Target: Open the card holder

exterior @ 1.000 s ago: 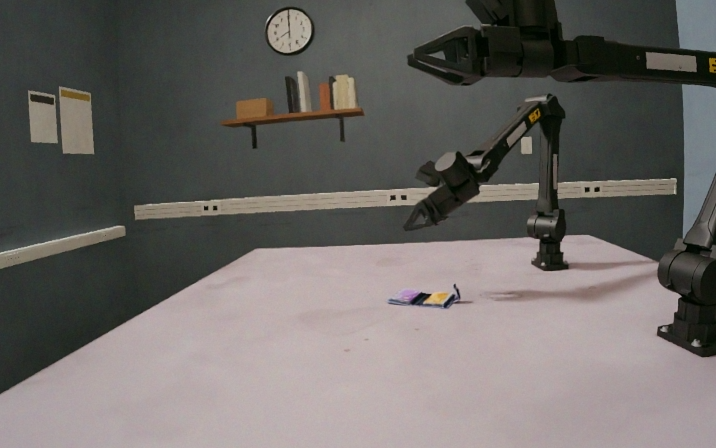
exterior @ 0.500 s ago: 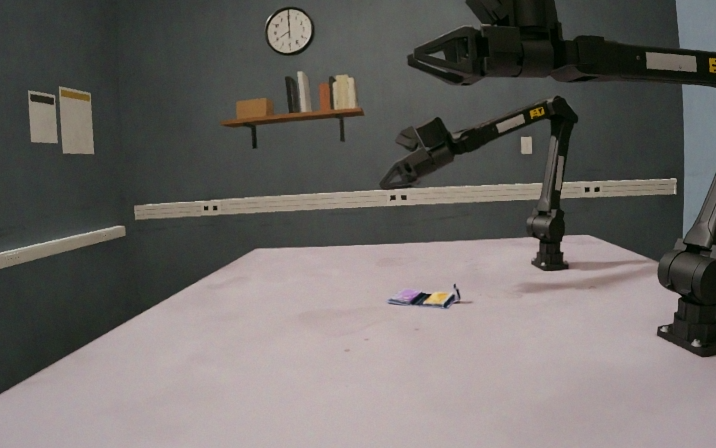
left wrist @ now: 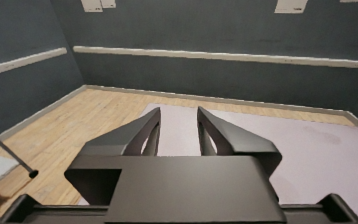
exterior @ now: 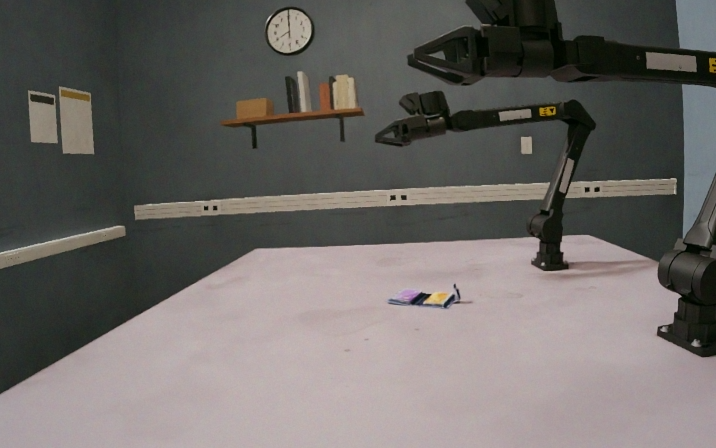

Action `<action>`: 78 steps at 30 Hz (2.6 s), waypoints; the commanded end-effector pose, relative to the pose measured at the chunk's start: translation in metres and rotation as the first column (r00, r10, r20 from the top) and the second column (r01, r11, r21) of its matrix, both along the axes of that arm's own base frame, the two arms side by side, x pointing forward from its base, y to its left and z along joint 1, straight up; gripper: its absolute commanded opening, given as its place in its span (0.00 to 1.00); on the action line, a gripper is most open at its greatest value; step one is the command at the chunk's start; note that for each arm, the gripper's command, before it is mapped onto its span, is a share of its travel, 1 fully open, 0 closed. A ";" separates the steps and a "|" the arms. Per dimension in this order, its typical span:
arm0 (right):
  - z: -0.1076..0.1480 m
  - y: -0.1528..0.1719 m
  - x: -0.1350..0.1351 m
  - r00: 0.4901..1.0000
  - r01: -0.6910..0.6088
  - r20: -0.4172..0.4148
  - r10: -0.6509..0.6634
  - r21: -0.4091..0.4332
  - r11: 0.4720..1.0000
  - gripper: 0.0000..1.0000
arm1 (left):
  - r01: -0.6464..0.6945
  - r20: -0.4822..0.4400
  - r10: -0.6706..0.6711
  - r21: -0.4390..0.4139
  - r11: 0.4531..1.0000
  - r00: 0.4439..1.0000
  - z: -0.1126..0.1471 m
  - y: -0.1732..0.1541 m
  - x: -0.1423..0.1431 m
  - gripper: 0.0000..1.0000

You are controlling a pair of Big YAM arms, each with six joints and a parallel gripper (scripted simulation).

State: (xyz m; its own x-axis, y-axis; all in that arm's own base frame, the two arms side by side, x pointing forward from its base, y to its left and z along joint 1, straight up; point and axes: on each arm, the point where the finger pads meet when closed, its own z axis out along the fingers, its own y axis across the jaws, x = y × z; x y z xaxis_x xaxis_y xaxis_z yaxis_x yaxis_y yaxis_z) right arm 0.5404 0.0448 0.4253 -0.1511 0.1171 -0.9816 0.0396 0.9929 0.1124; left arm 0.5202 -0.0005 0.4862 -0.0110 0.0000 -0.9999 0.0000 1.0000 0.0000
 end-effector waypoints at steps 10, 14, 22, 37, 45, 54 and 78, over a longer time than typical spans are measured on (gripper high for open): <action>0.095 -0.043 -0.011 0.979 -0.034 0.196 0.062 -0.145 0.989 0.43 | 0.000 0.039 0.000 0.000 1.000 0.999 0.022 0.000 -0.001 0.36; 0.131 -0.052 -0.029 0.963 0.001 0.269 0.027 -0.104 0.995 0.43 | 0.000 0.039 0.000 0.000 1.000 0.999 0.022 0.000 -0.001 0.36; 0.076 -0.042 -0.019 0.984 -0.027 0.173 0.045 -0.105 0.994 0.43 | 0.000 0.039 0.000 0.000 1.000 0.999 0.022 0.000 -0.001 0.36; 0.093 -0.042 -0.019 0.979 -0.022 0.198 0.046 -0.121 0.992 0.43 | 0.000 0.104 0.000 0.000 1.000 0.995 0.060 0.000 0.002 0.36; 0.094 -0.041 -0.020 0.979 -0.024 0.199 0.048 -0.120 0.992 0.43 | 0.000 0.100 0.000 0.000 1.000 0.995 0.058 0.000 0.002 0.36; 0.093 -0.041 -0.019 0.980 -0.024 0.195 0.047 -0.118 0.993 0.43 | 0.000 0.087 0.000 0.000 1.000 0.996 0.051 0.000 0.000 0.36; 0.094 -0.040 -0.018 0.980 -0.026 0.191 0.047 -0.112 0.993 0.43 | 0.000 0.086 0.000 0.000 1.000 0.996 0.048 0.000 -0.007 0.36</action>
State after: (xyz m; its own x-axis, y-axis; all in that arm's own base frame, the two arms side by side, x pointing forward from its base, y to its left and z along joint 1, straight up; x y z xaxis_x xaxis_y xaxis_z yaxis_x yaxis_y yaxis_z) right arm 0.5192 -0.0005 0.4922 0.0001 -0.0003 -1.0000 0.0000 1.0000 -0.0003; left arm 0.5196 -0.0005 0.4923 -0.0003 0.0000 -1.0000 0.0000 1.0000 0.0000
